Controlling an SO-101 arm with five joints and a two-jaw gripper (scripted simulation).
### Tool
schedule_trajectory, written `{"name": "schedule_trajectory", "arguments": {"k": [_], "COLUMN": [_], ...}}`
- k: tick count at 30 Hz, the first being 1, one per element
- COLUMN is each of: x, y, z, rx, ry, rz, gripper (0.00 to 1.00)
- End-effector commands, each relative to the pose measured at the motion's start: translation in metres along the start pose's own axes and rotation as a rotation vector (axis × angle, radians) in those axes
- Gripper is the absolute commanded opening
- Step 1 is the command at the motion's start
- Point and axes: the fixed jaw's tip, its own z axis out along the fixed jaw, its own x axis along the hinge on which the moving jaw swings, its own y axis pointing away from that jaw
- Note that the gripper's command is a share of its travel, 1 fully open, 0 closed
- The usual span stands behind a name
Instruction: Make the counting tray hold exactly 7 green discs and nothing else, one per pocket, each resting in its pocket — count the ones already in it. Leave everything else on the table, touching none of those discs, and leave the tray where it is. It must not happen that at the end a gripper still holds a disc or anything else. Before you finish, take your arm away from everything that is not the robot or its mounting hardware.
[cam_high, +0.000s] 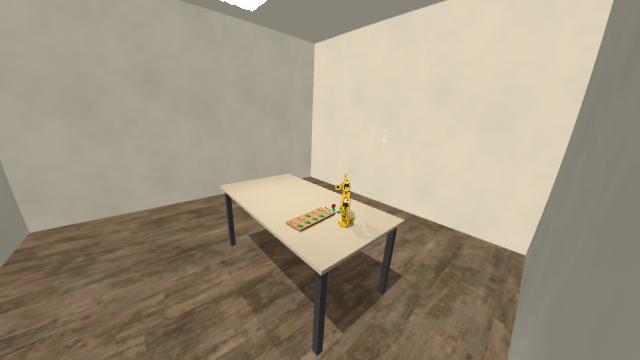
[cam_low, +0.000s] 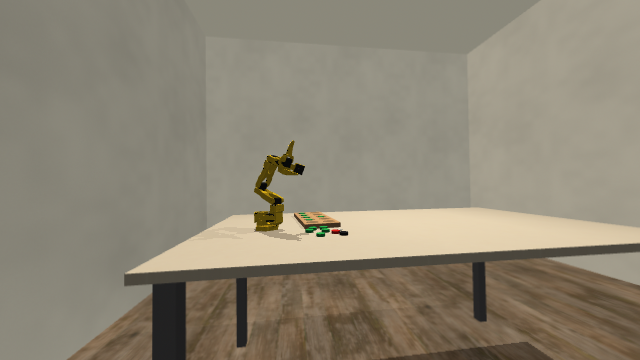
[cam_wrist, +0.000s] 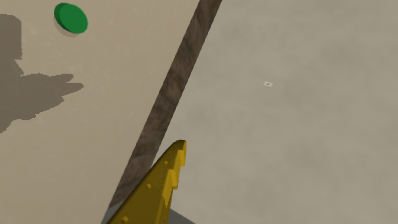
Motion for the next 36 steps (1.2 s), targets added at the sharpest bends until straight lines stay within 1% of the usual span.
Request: {"name": "schedule_trajectory", "arguments": {"k": [1,17,18,23,34,36], "x": [0.000,0.000,-0.001,-0.001,-0.006,-0.008], "y": [0.000,0.000,0.005,0.006,0.011,0.013], "z": [0.000,0.000,0.003,0.003,0.003,0.003], "rx": [0.001,0.001,-0.027,-0.029,-0.045,-0.052], "ry": [0.000,0.000,-0.004,-0.005,-0.026,-0.034], "rz": [0.001,0.001,0.001,0.010,0.107,0.147], "gripper": [1.00,1.00,1.00,1.00,1.00,1.00]}}
